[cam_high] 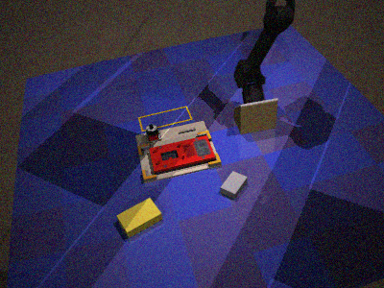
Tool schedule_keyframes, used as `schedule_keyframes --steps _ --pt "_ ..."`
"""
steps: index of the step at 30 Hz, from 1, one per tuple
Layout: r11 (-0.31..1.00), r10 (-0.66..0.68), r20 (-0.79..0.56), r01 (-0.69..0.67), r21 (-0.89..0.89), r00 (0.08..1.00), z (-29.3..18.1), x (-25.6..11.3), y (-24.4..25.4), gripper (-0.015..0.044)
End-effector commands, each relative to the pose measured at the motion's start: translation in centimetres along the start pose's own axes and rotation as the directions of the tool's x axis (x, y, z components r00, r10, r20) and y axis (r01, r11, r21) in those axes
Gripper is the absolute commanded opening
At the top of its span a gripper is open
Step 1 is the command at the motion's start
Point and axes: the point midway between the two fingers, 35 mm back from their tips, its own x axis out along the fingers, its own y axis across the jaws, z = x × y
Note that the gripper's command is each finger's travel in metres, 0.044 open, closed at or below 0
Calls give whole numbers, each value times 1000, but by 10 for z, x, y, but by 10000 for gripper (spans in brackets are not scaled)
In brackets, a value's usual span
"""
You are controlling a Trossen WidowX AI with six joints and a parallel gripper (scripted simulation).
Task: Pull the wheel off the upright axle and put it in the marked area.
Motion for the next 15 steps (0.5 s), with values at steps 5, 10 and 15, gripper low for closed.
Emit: schedule_keyframes --steps 5,10,15 --pt "968 -17 195 -33 250 981 71 -27 -65 300" --pt "929 -45 287 -65 363 957 96 -44 -101 300" --pt "865 -117 360 -84 495 925 118 -57 -150 300"
